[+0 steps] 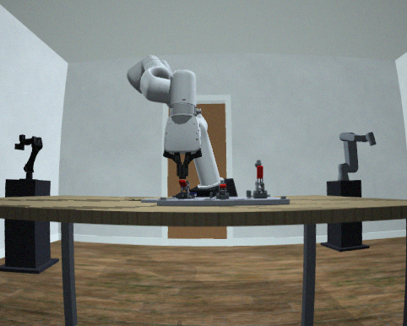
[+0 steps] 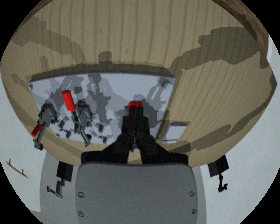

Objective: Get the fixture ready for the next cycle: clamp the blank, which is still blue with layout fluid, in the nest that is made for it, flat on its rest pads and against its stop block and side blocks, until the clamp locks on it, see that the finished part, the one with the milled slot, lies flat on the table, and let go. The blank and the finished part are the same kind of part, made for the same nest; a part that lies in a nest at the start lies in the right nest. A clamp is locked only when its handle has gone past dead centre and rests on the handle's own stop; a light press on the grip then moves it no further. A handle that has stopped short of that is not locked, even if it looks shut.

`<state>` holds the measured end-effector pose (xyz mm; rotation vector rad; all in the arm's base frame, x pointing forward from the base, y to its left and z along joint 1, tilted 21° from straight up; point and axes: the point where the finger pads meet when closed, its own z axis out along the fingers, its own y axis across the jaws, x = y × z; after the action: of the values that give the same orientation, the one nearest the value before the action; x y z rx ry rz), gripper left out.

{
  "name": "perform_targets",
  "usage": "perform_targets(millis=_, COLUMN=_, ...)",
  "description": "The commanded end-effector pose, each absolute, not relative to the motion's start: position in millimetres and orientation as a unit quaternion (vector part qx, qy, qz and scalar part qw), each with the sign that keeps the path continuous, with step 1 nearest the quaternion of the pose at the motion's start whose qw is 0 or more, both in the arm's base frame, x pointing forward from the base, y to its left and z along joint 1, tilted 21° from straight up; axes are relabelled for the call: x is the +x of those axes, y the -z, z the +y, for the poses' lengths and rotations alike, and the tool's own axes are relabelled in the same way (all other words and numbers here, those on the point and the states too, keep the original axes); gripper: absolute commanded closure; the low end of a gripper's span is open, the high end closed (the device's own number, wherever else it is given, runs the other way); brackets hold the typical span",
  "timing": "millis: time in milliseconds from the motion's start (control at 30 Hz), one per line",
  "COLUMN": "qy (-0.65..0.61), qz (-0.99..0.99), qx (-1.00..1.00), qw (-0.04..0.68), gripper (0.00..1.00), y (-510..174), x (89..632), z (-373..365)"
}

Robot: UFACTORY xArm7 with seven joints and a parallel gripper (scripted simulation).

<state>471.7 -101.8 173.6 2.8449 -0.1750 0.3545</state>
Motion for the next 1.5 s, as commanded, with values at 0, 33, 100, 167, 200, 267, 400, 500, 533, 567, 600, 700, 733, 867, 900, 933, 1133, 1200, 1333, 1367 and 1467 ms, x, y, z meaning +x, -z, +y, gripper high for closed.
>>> perform_targets(millis=0, qy=-0.124, qz=-0.06, qx=0.981, qw=0.134, gripper=1.0, y=-174.2, x=472.8, z=-101.3)
perform_targets(millis=33, qy=-0.124, qz=-0.06, qx=0.981, qw=0.134, gripper=1.0, y=-174.2, x=472.8, z=-101.3)
perform_targets(millis=100, qy=-0.124, qz=-0.06, qx=0.981, qw=0.134, gripper=1.0, y=-174.2, x=472.8, z=-101.3)
perform_targets(millis=167, qy=-0.124, qz=-0.06, qx=0.981, qw=0.134, gripper=1.0, y=-174.2, x=472.8, z=-101.3)
perform_targets(millis=200, qy=-0.124, qz=-0.06, qx=0.981, qw=0.134, gripper=1.0, y=-174.2, x=472.8, z=-101.3)
perform_targets(millis=267, qy=-0.124, qz=-0.06, qx=0.981, qw=0.134, gripper=1.0, y=-174.2, x=472.8, z=-101.3)
perform_targets(millis=400, qy=-0.124, qz=-0.06, qx=0.981, qw=0.134, gripper=1.0, y=-173.7, x=472.9, z=-101.5)
perform_targets(millis=500, qy=-0.124, qz=-0.06, qx=0.981, qw=0.134, gripper=1.0, y=-172.5, x=473.2, z=-101.8)
perform_targets(millis=533, qy=-0.124, qz=-0.06, qx=0.981, qw=0.134, gripper=1.0, y=-172.4, x=473.2, z=-101.9)
perform_targets(millis=567, qy=-0.124, qz=-0.06, qx=0.981, qw=0.134, gripper=1.0, y=-172.3, x=473.2, z=-101.9)
perform_targets(millis=600, qy=-0.124, qz=-0.06, qx=0.981, qw=0.134, gripper=1.0, y=-172.3, x=473.2, z=-101.9)
perform_targets(millis=700, qy=-0.124, qz=-0.06, qx=0.981, qw=0.134, gripper=1.0, y=-172.3, x=473.2, z=-101.9)
perform_targets(millis=733, qy=-0.124, qz=-0.06, qx=0.981, qw=0.134, gripper=1.0, y=-172.3, x=473.2, z=-101.9)
perform_targets(millis=867, qy=-0.124, qz=-0.06, qx=0.981, qw=0.134, gripper=1.0, y=-172.3, x=473.2, z=-101.9)
perform_targets(millis=900, qy=-0.124, qz=-0.06, qx=0.981, qw=0.134, gripper=1.0, y=-172.3, x=473.2, z=-101.9)
perform_targets(millis=933, qy=-0.124, qz=-0.06, qx=0.981, qw=0.134, gripper=1.0, y=-172.3, x=473.2, z=-101.9)
perform_targets(millis=1133, qy=-0.124, qz=-0.06, qx=0.981, qw=0.134, gripper=1.0, y=-170.5, x=473.7, z=-102.4)
perform_targets(millis=1200, qy=-0.124, qz=-0.06, qx=0.981, qw=0.134, gripper=1.0, y=-170.5, x=473.7, z=-102.4)
perform_targets(millis=1333, qy=-0.124, qz=-0.06, qx=0.981, qw=0.134, gripper=1.0, y=-170.5, x=473.7, z=-102.4)
perform_targets(millis=1367, qy=-0.124, qz=-0.06, qx=0.981, qw=0.134, gripper=1.0, y=-170.5, x=473.7, z=-102.4)
perform_targets(millis=1467, qy=-0.124, qz=-0.06, qx=0.981, qw=0.134, gripper=1.0, y=-170.5, x=473.7, z=-102.4)
